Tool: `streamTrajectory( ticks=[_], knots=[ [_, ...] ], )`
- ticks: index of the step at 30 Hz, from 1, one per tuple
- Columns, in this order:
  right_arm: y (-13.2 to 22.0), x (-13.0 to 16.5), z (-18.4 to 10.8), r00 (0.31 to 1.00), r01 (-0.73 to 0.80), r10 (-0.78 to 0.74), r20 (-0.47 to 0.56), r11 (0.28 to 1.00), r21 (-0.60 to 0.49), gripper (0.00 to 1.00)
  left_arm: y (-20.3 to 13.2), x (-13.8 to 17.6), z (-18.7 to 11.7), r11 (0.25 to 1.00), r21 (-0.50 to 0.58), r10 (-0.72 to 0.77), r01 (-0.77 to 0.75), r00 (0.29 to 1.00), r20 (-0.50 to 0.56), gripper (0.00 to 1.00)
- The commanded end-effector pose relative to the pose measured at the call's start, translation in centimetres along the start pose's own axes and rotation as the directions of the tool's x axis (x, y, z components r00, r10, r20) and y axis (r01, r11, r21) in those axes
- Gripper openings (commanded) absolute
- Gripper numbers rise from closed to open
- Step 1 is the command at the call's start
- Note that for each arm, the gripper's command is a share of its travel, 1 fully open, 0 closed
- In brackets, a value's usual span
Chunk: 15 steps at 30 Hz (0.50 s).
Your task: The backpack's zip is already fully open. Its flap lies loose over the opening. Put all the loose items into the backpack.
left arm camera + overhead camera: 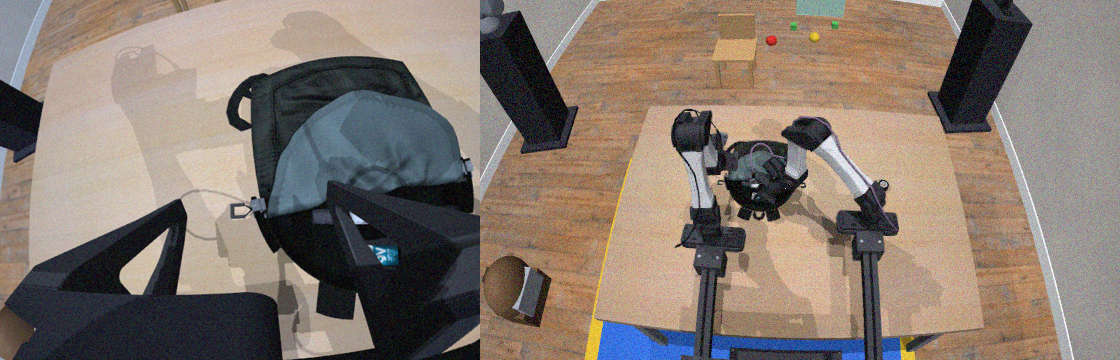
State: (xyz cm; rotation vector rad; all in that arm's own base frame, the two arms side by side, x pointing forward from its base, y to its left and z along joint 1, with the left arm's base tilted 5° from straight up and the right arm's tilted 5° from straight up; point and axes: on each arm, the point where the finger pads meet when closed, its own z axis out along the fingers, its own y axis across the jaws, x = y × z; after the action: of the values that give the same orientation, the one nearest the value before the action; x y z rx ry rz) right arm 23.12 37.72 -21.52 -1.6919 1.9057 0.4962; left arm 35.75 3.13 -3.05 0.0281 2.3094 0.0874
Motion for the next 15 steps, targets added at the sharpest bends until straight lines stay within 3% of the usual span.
streamTrajectory(
  ticks=[1, 15],
  knots=[
    [-0.5, 0.1, 0.6, 1.0, 0.006, -0.006, 0.01, 1.0, 0.007, 0.2, 0.0, -0.8, -0.2, 1.0, 0.009, 0.006, -0.006, 1.0, 0.025, 0.9],
    [0.2, 1.9, 0.2, 1.0, -0.004, 0.004, -0.029, 1.0, -0.006, 0.2, 0.0, -0.8, -0.2, 1.0, 0.009, 0.006, -0.006, 1.0, 0.025, 0.9]
  ],
)
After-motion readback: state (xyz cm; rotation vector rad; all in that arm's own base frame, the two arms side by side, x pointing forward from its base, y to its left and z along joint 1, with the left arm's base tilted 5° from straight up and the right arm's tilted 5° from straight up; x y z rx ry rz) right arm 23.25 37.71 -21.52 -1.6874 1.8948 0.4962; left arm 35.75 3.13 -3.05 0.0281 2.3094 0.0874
